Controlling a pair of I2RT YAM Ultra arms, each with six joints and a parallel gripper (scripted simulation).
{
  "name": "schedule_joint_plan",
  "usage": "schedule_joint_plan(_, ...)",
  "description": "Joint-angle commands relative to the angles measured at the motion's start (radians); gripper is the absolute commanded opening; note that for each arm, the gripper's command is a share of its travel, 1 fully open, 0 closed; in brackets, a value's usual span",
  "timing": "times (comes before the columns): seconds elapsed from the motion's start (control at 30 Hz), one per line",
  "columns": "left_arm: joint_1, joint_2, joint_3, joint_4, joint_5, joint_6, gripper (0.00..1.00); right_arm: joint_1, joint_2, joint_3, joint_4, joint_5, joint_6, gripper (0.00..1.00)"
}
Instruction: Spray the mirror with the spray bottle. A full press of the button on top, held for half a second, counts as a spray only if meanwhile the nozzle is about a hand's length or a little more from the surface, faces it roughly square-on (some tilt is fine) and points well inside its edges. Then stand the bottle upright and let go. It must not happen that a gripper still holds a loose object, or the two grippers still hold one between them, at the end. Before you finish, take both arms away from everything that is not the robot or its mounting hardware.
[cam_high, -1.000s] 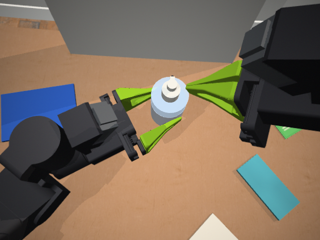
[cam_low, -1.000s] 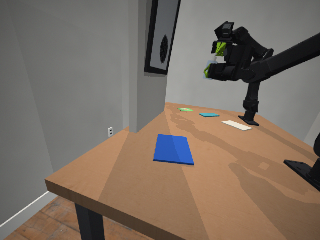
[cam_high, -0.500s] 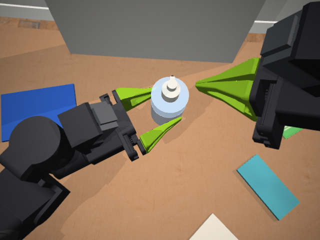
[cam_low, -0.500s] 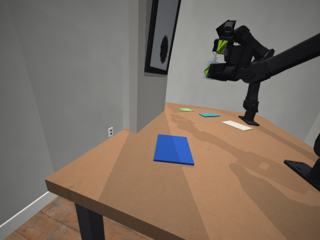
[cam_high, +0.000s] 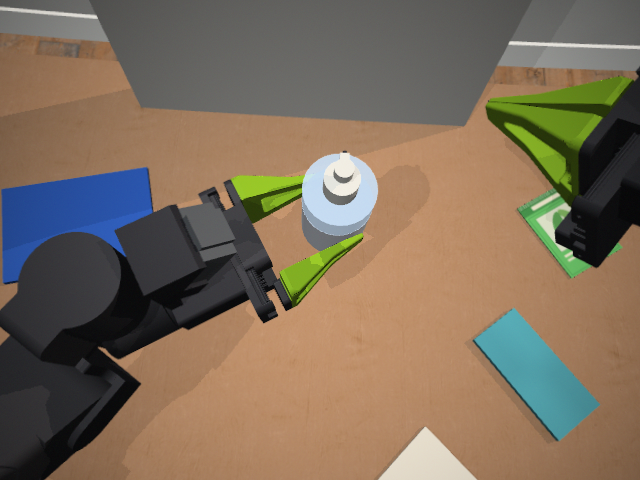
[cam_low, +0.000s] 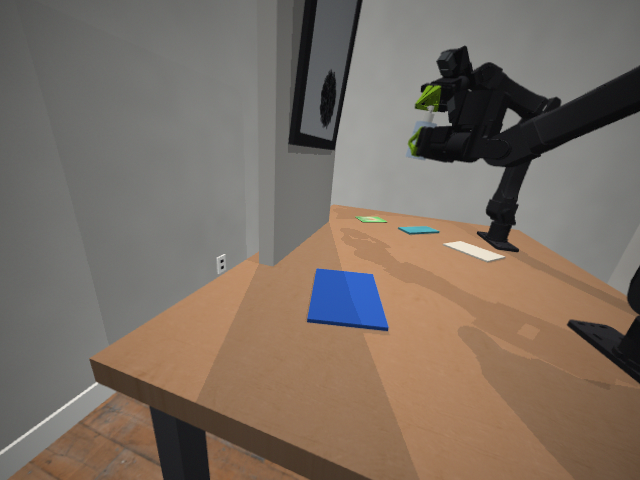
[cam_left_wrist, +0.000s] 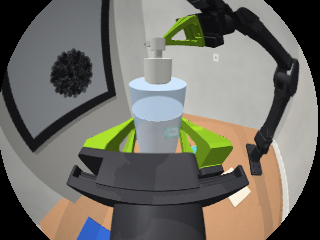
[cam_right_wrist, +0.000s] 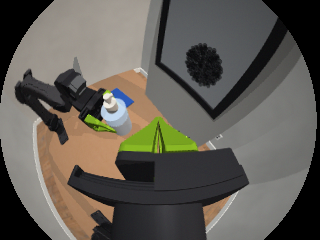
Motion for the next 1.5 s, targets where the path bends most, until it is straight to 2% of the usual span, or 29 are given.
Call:
schedule_joint_plan(0.0, 0.002, -0.044, 0.032, 0.053, -0.004, -0.002, 0.00, -0.034, -0.091, -0.111, 0.176, 0.100, 0.100, 0.00)
schedule_joint_plan(0.07, 0.002, -0.044, 0.032, 0.053, -0.004, -0.002, 0.00, -0.053, -0.136, -0.186, 0.250, 0.142, 0.142, 0.00)
schedule_joint_plan(0.13, 0.002, -0.044, 0.032, 0.053, -0.004, -0.002, 0.00, -0.075, -0.187, -0.187, 0.307, 0.164, 0.182, 0.00)
schedule_joint_plan(0.17, 0.002, -0.044, 0.032, 0.053, -0.004, -0.002, 0.00, -0.078, -0.202, -0.287, 0.352, 0.202, 0.205, 0.00)
schedule_joint_plan(0.27, 0.002, -0.044, 0.032, 0.053, -0.004, -0.002, 0.00, -0.104, -0.268, -0.405, 0.465, 0.267, 0.269, 0.00)
schedule_joint_plan(0.33, 0.002, -0.044, 0.032, 0.053, -0.004, -0.002, 0.00, -0.133, -0.313, -0.393, 0.500, 0.276, 0.300, 0.00)
schedule_joint_plan(0.37, 0.002, -0.044, 0.032, 0.053, -0.004, -0.002, 0.00, -0.132, -0.331, -0.506, 0.557, 0.320, 0.327, 0.00)
schedule_joint_plan(0.43, 0.002, -0.044, 0.032, 0.053, -0.004, -0.002, 0.00, -0.132, -0.331, -0.506, 0.557, 0.320, 0.327, 0.00)
schedule_joint_plan(0.47, 0.002, -0.044, 0.032, 0.053, -0.004, -0.002, 0.00, -0.124, -0.358, -0.566, 0.630, 0.362, 0.358, 0.00)
schedule_joint_plan(0.73, 0.002, -0.044, 0.032, 0.053, -0.004, -0.002, 0.00, -0.186, -0.510, -0.824, 0.881, 0.511, 0.497, 0.00)
schedule_joint_plan(0.83, 0.002, -0.044, 0.032, 0.053, -0.004, -0.002, 0.00, -0.174, -0.506, -0.858, 0.910, 0.528, 0.489, 0.00)
schedule_joint_plan(0.9, 0.002, -0.044, 0.032, 0.053, -0.004, -0.002, 0.00, -0.166, -0.468, -0.834, 0.888, 0.515, 0.460, 0.00)
schedule_joint_plan(1.07, 0.002, -0.044, 0.032, 0.053, -0.004, -0.002, 0.00, -0.183, -0.510, -0.817, 0.890, 0.525, 0.446, 0.00)
schedule_joint_plan(1.1, -0.023, 0.035, 0.033, 0.050, -0.035, -0.007, 0.00, -0.183, -0.510, -0.817, 0.890, 0.525, 0.446, 0.00)
schedule_joint_plan(1.2, -0.039, 0.055, 0.030, 0.088, -0.146, -0.014, 0.00, -0.183, -0.509, -0.817, 0.891, 0.525, 0.445, 0.00)
schedule_joint_plan(1.47, -0.139, 0.184, 0.035, 0.244, -0.525, -0.041, 0.00, -0.183, -0.508, -0.816, 0.891, 0.520, 0.447, 0.00)
